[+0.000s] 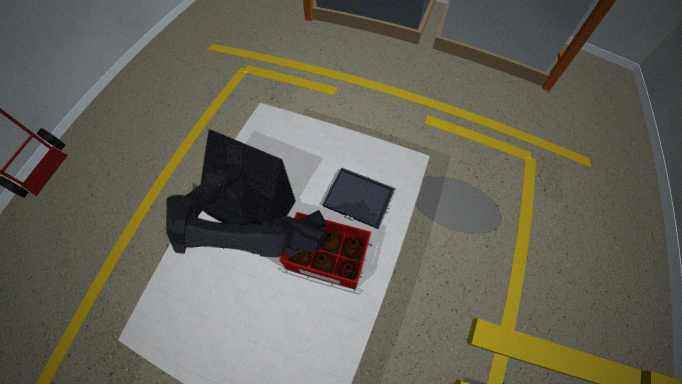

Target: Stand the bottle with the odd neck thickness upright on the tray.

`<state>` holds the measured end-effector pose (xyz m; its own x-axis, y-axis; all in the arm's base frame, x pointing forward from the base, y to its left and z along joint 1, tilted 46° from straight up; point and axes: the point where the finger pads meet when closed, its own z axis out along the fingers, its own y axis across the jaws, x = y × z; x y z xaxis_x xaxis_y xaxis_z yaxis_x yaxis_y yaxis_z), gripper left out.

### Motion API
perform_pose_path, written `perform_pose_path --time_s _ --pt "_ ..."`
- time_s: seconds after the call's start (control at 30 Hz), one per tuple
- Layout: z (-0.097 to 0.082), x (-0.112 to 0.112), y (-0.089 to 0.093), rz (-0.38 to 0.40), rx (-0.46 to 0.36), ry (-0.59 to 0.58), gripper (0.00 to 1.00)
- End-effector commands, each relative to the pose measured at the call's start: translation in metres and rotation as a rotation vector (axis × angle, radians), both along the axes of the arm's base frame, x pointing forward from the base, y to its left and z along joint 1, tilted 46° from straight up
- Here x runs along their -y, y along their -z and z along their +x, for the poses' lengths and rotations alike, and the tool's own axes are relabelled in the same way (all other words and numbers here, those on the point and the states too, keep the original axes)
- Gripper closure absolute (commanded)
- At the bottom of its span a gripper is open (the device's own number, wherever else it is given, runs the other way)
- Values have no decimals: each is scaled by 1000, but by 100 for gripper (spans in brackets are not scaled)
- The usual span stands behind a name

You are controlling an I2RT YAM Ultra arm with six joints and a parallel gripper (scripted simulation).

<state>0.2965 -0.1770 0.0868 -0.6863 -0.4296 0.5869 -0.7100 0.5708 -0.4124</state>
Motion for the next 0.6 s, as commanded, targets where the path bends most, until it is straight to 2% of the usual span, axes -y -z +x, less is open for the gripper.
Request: perform_pose_path --time_s 0.0,0.1,0.17,0.2,0.23,0.33,0.43,0.5,0.57 --pt "15 -10 1 9 19 -22 100" --pt "44 -24 21 27 52 -34 100" --pt "49 -28 25 31 55 -37 100" --pt "60 -36 35 40 62 -42 100" --pt "63 -38 37 42 64 -43 100" --pt "83 -55 59 61 77 -53 100" --pt "84 -55 59 61 77 -53 100" --pt "91 -63 69 70 79 -57 100" --pt "92 -63 70 70 83 -57 100"
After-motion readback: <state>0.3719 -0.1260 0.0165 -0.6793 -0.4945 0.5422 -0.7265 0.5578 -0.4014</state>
